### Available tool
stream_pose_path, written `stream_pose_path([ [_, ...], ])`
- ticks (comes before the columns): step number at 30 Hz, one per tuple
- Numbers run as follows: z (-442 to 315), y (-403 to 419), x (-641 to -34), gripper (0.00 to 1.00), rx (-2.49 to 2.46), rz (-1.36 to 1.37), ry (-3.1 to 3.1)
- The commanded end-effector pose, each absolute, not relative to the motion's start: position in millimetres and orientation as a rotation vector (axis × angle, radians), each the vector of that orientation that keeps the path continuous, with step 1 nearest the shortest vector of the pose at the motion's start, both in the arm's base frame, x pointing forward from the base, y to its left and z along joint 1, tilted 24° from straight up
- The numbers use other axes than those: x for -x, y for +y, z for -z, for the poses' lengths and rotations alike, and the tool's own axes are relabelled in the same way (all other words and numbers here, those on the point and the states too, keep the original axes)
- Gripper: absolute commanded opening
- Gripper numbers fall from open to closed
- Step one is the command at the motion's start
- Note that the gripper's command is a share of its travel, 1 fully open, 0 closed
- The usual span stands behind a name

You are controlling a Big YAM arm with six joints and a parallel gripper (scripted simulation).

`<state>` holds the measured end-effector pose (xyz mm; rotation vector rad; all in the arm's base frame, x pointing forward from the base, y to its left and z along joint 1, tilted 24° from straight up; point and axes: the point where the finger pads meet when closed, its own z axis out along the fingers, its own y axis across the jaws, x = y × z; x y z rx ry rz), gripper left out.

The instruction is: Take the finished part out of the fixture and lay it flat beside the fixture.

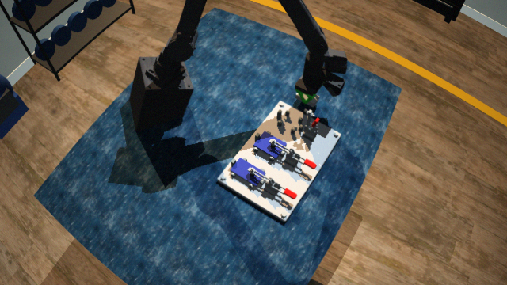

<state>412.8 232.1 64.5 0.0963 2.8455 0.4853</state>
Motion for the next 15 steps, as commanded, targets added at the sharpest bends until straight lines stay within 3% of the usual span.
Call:
stream_pose_path([
  [1,-56.9,234.4,-414.7,0.0,-0.117,-0.488,2.84],
  [15,-64.8,240.7,-421.2,0.0,-0.107,-0.507,2.81],
])
